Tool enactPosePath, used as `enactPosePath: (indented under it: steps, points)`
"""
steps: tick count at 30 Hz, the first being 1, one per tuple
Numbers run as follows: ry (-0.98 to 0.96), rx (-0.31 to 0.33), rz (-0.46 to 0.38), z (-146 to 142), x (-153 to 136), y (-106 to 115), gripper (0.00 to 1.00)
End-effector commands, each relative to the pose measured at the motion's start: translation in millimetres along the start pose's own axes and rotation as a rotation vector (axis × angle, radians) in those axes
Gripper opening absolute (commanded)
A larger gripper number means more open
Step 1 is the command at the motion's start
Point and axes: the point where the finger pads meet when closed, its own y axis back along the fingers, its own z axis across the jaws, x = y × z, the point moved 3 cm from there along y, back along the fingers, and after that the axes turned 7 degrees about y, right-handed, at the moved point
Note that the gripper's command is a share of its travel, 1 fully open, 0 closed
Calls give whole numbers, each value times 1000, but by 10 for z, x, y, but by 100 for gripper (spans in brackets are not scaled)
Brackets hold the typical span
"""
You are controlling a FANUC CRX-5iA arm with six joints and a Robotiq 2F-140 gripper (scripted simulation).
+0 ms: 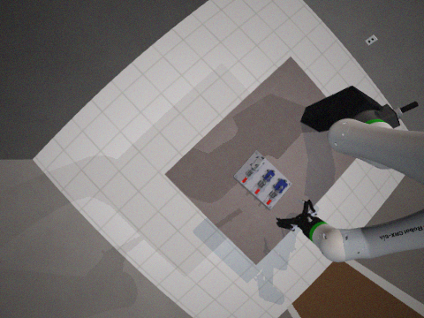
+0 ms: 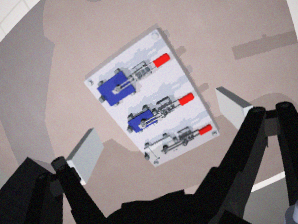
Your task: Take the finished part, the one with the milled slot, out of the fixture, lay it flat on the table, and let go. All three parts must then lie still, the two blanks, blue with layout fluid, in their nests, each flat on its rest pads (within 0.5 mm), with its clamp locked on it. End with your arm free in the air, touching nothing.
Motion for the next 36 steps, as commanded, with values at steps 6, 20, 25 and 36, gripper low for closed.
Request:
enactPosePath:
  steps: [6, 20, 25, 36]
  points:
    - [47, -25, 37, -144, -91, -7, 100]
    - [174, -72, 82, -613, -357, -117, 100]
    - [179, -74, 83, -631, -366, -122, 100]
    - [179, -74, 83, -631, -366, -122, 100]
